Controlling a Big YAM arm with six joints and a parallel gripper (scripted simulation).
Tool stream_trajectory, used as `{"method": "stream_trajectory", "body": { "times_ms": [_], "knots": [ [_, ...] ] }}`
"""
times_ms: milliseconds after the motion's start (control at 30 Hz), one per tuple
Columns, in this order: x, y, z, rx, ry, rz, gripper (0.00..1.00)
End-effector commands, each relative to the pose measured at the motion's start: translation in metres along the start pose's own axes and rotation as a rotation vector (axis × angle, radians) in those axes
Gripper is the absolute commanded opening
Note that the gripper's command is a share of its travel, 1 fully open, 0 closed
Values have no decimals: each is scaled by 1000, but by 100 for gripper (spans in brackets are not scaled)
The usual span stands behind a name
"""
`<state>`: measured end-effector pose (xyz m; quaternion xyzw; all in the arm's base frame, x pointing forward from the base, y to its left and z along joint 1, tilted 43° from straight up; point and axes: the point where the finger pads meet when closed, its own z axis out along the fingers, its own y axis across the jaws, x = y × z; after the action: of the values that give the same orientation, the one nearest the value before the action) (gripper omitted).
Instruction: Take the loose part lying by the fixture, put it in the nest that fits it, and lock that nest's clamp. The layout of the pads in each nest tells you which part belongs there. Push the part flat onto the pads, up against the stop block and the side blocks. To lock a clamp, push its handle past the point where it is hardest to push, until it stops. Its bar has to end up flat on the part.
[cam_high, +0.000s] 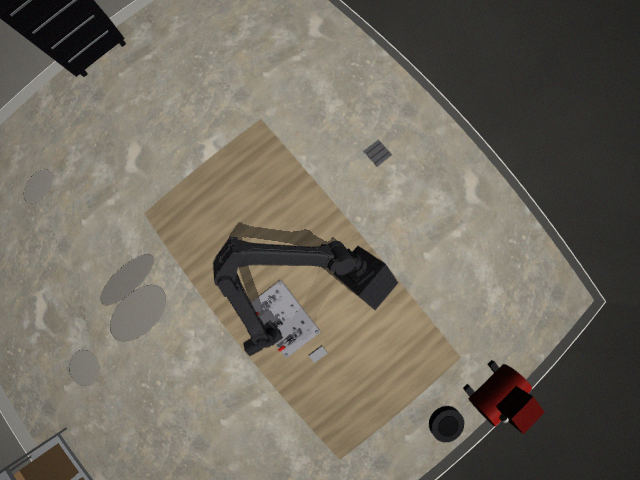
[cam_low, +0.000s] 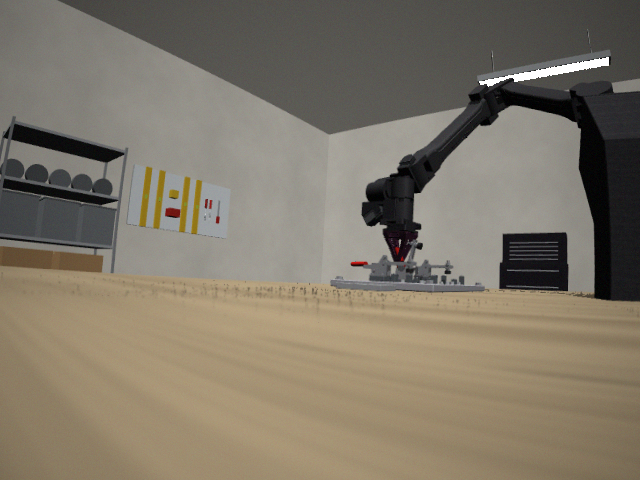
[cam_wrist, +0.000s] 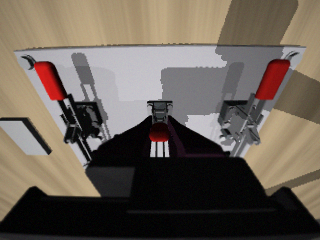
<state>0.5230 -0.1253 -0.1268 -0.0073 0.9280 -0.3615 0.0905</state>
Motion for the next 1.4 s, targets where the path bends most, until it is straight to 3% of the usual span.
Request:
{"method": "stream_trajectory", "body": {
  "times_ms": [0, 167, 200, 300, 333, 467, 1133, 1267, 1367],
  "knots": [
    [19, -12, 1, 3, 34, 6, 0],
    [19, -12, 1, 3, 34, 6, 0],
    [19, -12, 1, 3, 34, 6, 45],
    [19, -12, 1, 3, 34, 6, 45],
    [31, 0, 12, -1, 60, -18, 45],
    [16, -5, 9, 2, 36, 4, 45],
    [24, -3, 10, 1, 47, -6, 45],
    [19, -12, -2, 3, 33, 11, 45],
    [13, 3, -21, -2, 9, -18, 45]
  ]
}}
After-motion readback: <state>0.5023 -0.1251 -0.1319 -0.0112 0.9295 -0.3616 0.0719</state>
